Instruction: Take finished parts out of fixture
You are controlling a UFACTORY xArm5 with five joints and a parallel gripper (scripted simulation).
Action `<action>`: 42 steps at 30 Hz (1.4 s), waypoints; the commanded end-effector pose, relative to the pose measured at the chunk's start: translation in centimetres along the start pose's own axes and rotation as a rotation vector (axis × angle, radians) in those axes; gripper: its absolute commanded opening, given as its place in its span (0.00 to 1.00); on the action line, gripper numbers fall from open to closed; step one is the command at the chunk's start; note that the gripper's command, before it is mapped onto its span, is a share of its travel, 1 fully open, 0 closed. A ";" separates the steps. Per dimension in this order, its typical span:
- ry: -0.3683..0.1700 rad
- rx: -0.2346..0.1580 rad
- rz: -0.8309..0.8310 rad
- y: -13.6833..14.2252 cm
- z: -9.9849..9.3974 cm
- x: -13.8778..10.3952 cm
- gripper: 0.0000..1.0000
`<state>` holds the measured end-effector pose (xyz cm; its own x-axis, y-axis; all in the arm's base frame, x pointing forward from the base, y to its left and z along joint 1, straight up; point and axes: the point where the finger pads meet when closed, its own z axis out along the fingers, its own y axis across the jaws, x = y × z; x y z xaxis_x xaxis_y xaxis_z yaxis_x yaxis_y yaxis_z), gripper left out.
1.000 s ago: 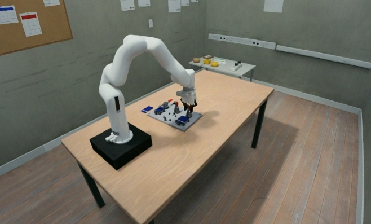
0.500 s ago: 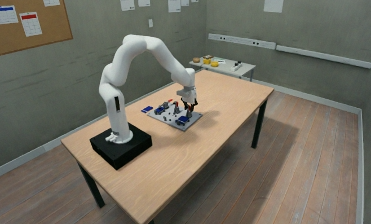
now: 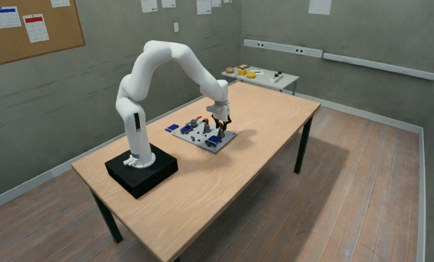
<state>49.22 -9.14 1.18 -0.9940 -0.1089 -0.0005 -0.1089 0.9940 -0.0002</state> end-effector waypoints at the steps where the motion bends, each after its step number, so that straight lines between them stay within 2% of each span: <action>1: -0.004 0.001 0.000 0.0 -0.2 -0.1 0.48; 13: -0.004 0.001 0.000 0.0 -1.2 -0.1 0.48; 27: -0.004 0.001 0.000 0.0 -4.9 -0.1 0.48; 42: -0.004 0.001 0.000 0.0 -5.2 -0.1 0.48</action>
<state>49.19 -9.12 6.15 -0.9941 -0.1089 0.0001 -0.1089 0.9941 0.0000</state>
